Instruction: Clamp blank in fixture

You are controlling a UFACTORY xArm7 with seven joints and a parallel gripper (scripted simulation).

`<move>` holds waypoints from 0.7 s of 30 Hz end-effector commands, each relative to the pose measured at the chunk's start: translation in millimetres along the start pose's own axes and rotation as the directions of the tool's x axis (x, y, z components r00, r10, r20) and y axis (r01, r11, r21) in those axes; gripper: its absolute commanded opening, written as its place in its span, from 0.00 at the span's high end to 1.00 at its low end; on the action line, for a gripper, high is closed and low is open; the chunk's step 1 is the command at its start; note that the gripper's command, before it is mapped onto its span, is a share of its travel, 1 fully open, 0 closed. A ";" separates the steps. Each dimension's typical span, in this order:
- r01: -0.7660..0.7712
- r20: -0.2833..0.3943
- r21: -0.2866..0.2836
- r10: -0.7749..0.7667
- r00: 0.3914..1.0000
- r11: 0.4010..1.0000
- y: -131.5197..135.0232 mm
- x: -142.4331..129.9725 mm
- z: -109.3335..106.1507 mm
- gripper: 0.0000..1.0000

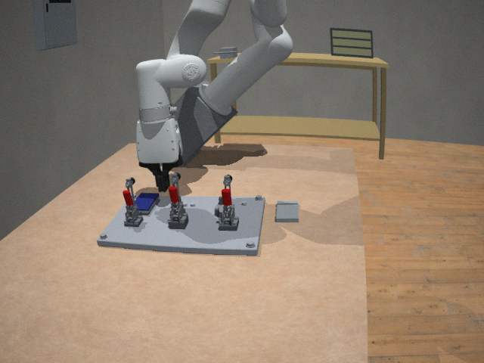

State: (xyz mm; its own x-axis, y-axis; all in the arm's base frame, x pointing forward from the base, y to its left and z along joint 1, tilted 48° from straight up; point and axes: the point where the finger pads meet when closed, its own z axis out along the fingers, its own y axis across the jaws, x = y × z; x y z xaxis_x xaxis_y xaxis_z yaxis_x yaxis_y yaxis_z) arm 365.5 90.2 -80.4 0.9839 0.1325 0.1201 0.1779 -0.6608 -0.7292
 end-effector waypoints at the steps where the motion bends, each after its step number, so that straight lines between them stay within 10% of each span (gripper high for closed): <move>1: -0.001 -0.001 -0.001 0.001 1.000 1.000 0.6 0.4 -1.6 1.00; 2: -0.001 -0.001 -0.001 0.001 1.000 1.000 0.6 0.4 -1.6 1.00; 3: -0.001 -0.001 -0.001 0.001 1.000 1.000 0.6 0.4 -1.8 0.53; 21: -0.001 -0.001 -0.001 0.001 1.000 1.000 0.4 0.2 -132.5 0.53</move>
State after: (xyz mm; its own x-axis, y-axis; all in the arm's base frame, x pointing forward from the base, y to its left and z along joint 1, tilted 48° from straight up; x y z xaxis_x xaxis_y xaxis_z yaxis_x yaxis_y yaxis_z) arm 368.1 13.9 -10.5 0.9836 0.1331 0.1214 0.1793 -0.6594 -0.7301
